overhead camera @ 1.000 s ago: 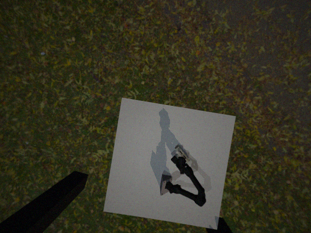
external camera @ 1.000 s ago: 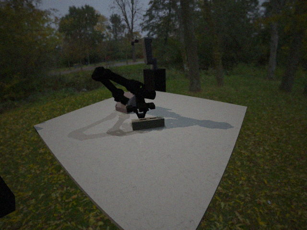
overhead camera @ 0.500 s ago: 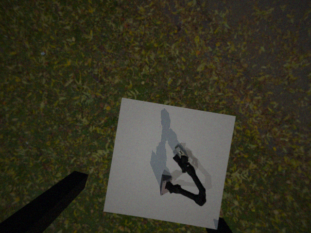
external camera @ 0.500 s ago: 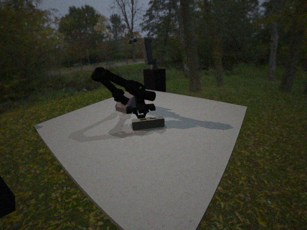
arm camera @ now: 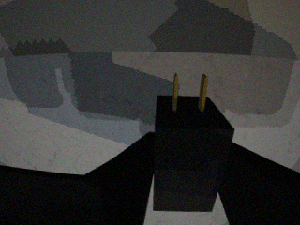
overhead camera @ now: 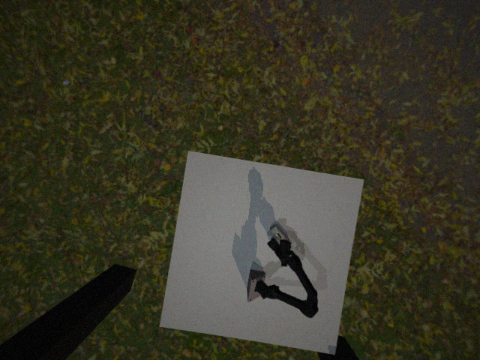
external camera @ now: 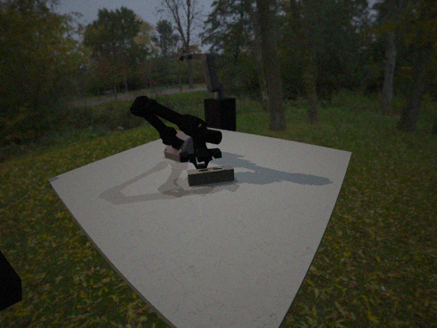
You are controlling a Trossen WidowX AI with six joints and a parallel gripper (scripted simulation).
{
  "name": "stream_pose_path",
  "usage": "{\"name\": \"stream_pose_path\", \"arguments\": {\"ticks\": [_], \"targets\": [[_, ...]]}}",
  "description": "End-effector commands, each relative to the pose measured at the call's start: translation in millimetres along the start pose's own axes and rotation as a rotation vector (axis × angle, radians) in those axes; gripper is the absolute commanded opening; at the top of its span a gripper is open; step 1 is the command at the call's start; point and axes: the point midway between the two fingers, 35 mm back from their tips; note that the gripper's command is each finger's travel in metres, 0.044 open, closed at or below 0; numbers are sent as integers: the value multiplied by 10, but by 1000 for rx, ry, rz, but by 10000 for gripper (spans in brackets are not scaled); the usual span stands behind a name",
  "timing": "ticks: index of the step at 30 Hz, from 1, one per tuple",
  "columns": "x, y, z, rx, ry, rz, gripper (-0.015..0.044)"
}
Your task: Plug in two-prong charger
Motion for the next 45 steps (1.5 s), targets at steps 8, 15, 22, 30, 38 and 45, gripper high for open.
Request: {"name": "stream_pose_path", "arguments": {"ticks": [8,15,22,30,38,45], "targets": [[-27,4,-5,3,5,-2,0],[-36,5,-7,3,5,-2,0],[-44,5,-10,3,5,-2,0],[-54,6,-12,3,5,-2,0],[-64,7,-15,3,5,-2,0],[-73,8,-16,3,5,-2,0]]}}
Point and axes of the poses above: the point midway between the two fingers, 35 mm back from their tips, its own y axis back along the fingers, its own z axis across the jaws, x = y × z, and after that the axes turned 12 degrees about y, right-handed
